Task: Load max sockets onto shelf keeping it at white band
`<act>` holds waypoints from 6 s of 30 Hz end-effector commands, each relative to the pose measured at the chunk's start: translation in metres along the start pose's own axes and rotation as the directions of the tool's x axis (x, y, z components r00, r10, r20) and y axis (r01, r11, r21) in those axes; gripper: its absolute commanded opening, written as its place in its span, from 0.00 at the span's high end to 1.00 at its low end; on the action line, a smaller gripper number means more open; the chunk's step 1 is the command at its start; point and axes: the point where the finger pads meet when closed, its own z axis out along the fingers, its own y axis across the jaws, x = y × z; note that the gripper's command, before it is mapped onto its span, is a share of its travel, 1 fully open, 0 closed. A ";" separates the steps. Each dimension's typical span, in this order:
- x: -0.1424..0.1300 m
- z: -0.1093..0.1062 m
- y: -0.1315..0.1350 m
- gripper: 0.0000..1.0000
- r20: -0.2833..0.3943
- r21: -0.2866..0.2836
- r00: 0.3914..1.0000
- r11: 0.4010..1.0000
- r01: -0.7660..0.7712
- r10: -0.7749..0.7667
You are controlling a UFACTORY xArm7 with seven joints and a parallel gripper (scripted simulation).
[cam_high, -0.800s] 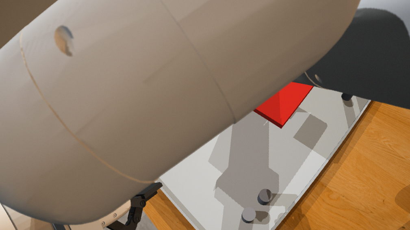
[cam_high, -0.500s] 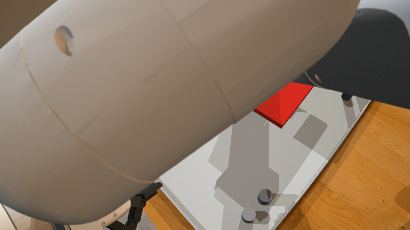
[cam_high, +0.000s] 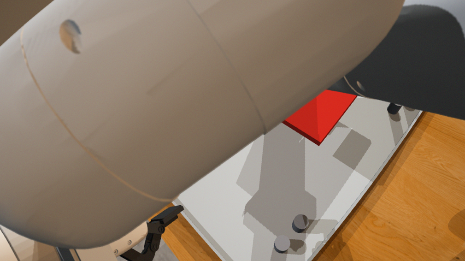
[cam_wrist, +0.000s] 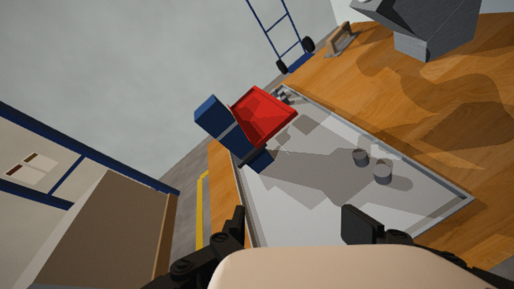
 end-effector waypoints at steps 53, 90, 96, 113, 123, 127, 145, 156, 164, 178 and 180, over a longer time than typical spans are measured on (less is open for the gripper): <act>0.257 0.175 -0.274 0.00 0.283 -0.280 0.921 0.895 0.346 -0.268; 0.382 0.292 -0.066 0.00 0.705 -0.213 0.633 0.756 0.619 -0.320; 0.377 0.289 -0.036 0.00 0.746 -0.175 0.584 0.751 0.637 -0.321; 0.359 0.277 0.013 0.00 0.805 -0.101 0.496 0.749 0.655 -0.326; 0.359 0.277 0.013 1.00 0.805 -0.101 0.496 0.749 0.655 -0.326; 0.359 0.277 0.013 1.00 0.805 -0.101 0.496 0.749 0.655 -0.326; 0.359 0.277 0.013 1.00 0.805 -0.101 0.496 0.749 0.655 -0.326; 0.359 0.277 0.013 1.00 0.805 -0.101 0.496 0.749 0.655 -0.326; 0.359 0.277 0.013 0.00 0.805 -0.101 0.496 0.749 0.655 -0.326; 0.362 0.279 0.010 0.00 0.795 -0.088 0.493 0.736 0.671 -0.354; 0.362 0.279 0.010 0.00 0.795 -0.088 0.493 0.736 0.671 -0.354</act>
